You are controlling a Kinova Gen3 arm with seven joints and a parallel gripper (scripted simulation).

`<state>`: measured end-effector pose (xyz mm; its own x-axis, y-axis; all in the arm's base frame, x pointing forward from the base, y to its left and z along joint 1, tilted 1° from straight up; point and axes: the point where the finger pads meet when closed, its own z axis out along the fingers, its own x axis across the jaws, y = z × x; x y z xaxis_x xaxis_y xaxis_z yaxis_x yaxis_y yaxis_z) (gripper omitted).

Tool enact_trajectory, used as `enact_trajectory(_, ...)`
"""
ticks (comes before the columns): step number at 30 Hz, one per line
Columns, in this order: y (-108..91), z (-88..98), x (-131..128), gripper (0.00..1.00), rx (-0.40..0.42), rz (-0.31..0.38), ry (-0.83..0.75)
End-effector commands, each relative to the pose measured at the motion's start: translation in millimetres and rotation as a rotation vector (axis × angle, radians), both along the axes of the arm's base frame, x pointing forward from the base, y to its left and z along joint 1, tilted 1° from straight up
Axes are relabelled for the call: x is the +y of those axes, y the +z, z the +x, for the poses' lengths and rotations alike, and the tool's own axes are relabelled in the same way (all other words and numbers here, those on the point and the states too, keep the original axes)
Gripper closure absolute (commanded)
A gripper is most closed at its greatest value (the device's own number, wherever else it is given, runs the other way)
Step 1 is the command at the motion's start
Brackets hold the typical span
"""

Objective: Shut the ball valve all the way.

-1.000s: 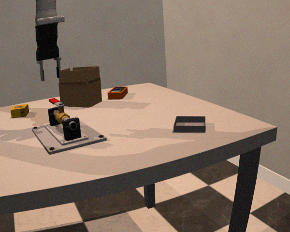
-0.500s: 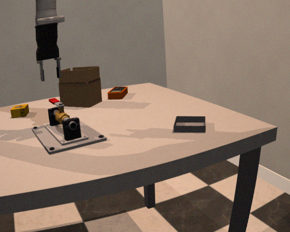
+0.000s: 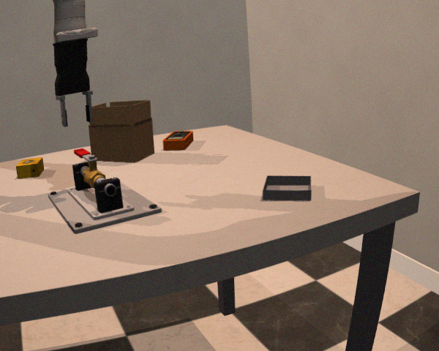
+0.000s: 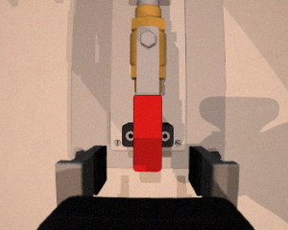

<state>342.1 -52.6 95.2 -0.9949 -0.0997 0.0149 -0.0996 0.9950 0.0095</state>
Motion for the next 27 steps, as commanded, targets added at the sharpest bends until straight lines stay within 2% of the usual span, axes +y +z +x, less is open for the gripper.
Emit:
enact_trajectory(1, -3.0, 0.4, 0.0, 0.0, -0.001, 0.0, 0.0)
enact_trajectory(27, -39.1, -0.1, 0.4, 0.0, -0.001, 0.0, 0.0)
